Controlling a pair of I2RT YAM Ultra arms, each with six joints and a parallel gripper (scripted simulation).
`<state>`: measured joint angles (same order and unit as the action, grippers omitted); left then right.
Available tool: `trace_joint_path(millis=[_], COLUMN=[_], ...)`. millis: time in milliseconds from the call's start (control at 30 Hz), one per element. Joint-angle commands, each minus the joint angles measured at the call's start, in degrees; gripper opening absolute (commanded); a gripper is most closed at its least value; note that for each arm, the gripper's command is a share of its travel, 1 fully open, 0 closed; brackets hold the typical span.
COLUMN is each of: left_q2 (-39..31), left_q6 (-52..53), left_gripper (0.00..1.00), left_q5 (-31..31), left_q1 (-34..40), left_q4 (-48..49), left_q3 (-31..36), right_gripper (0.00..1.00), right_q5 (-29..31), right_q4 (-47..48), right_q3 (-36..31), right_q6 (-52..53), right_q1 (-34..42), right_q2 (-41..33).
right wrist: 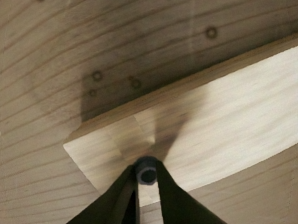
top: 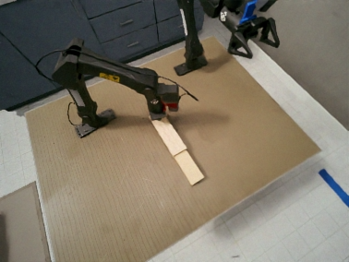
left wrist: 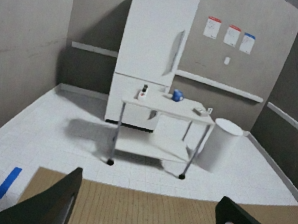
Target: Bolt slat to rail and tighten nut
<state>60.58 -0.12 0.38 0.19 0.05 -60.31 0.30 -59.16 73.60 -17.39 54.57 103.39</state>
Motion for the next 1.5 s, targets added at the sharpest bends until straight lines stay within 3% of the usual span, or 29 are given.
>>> trace_joint_path(millis=[0,1467], left_q2=[-0.1,-0.1], left_q6=[0.0,0.0], left_gripper=[1.00,1.00], left_q5=[0.0,0.0], left_q1=[0.0,0.0], left_q4=[0.3,0.3], left_q3=[-0.3,-0.3], right_gripper=[0.12,0.12], right_q5=[-0.9,-0.7], right_q4=[1.3,1.1], right_q3=[-0.3,-0.2], right_q6=[11.9,98.4], right_q1=[-0.7,-0.7], right_q2=[1.6,1.8])
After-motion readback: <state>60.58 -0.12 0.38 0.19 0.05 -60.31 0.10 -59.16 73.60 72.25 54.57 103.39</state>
